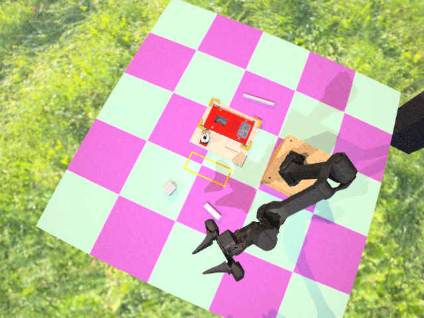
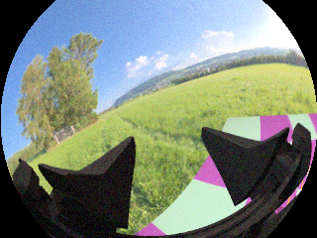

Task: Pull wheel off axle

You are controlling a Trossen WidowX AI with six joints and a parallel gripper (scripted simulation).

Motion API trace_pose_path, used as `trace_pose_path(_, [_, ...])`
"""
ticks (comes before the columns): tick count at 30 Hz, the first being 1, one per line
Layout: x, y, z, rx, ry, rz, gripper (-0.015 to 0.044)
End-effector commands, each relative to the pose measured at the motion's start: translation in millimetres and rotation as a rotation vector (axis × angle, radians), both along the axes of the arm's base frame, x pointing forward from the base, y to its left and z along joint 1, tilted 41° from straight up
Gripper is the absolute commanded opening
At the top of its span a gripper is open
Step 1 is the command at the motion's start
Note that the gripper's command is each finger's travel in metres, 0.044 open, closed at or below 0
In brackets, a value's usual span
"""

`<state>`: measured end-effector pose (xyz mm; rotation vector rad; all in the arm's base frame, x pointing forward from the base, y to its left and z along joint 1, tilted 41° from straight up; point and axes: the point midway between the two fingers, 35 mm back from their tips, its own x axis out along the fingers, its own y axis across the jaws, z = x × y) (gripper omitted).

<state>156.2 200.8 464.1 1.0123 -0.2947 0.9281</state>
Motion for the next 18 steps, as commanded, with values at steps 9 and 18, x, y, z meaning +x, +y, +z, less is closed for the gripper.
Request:
trace_pose_path(9, [81,37,-55,-0.272,0.206,-0.052,0.0300])
trace_pose_path(18, [138,31,-117,-0.424,0.406,-0.105,0.0300])
